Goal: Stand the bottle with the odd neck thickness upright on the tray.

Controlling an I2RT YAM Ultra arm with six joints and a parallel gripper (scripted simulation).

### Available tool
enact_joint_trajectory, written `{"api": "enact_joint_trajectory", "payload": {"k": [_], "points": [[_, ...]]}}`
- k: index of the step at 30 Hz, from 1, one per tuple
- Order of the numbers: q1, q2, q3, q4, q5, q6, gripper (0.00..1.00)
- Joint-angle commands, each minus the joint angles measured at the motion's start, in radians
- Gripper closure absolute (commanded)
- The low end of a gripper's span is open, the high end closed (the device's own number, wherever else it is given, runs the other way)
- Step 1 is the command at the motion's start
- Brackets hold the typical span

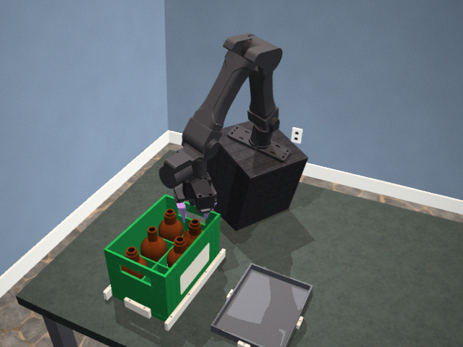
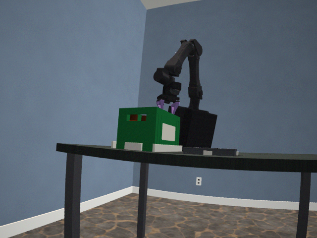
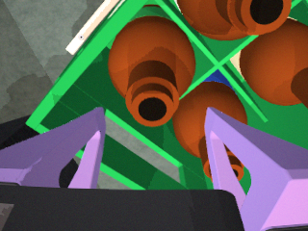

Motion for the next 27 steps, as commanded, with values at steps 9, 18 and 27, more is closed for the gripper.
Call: {"api": "enact_joint_trajectory", "payload": {"k": [9, 18, 27], "points": [[-0.033, -0.109, 0.066, -0.162, -0.010, -0.032, 0.39], [-0.042, -0.137, 0.093, -0.227, -0.011, -0.043, 0.39], [-0.044, -0.152, 0.099, -0.243, -0.011, -0.046, 0.39]]}}
